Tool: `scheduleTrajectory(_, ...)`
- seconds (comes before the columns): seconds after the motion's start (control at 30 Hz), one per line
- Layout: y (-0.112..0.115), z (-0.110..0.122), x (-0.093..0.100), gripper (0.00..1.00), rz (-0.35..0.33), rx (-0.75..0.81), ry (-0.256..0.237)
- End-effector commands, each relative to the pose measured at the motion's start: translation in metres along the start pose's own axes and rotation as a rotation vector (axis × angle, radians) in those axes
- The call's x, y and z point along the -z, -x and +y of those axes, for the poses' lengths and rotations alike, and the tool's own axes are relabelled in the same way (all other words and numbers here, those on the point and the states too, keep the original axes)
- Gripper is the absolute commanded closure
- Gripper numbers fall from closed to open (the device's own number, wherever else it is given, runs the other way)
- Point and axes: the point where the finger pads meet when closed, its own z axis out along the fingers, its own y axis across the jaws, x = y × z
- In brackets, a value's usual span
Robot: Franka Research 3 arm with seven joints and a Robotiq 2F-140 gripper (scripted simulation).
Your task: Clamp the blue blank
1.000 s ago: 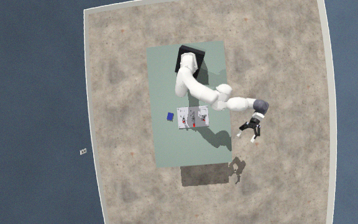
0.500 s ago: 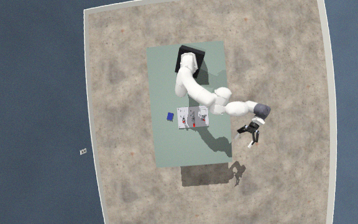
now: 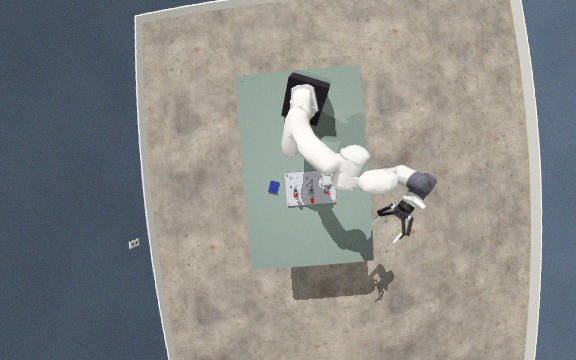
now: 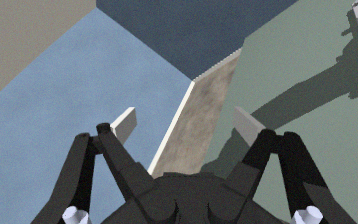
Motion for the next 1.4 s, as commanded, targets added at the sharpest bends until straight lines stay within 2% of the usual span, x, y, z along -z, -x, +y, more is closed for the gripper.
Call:
scheduleTrajectory(0.0,0.000,0.003,-0.006,0.00,-0.024,0.110,0.026)
scheduleTrajectory(0.07,0.000,0.003,-0.006,0.00,-0.024,0.110,0.026)
scheduleTrajectory(0.1,-0.005,0.006,-0.017,0.00,-0.049,0.169,0.059)
scheduleTrajectory(0.27,-0.005,0.006,-0.017,0.00,-0.049,0.169,0.059)
scheduleTrajectory(0.3,-0.010,0.010,-0.027,0.00,-0.077,0.231,0.092)
scheduleTrajectory(0.43,-0.010,0.010,-0.027,0.00,-0.077,0.231,0.092)
scheduleTrajectory(0.47,-0.017,0.015,-0.037,0.00,-0.110,0.294,0.126)
scheduleTrajectory(0.67,-0.017,0.015,-0.037,0.00,-0.110,0.294,0.126)
scheduleTrajectory(0.7,-0.024,0.021,-0.046,0.00,-0.147,0.359,0.160)
scheduleTrajectory(0.87,-0.024,0.021,-0.046,0.00,-0.147,0.359,0.160)
scheduleTrajectory(0.9,-0.033,0.029,-0.055,0.00,-0.188,0.424,0.194)
scheduleTrajectory(1.1,-0.033,0.029,-0.055,0.00,-0.188,0.424,0.194)
scheduleTrajectory(1.13,-0.042,0.037,-0.062,0.00,-0.234,0.490,0.226)
scheduleTrajectory(1.33,-0.042,0.037,-0.062,0.00,-0.234,0.490,0.226)
scheduleTrajectory(1.37,-0.051,0.047,-0.069,0.00,-0.283,0.555,0.256)
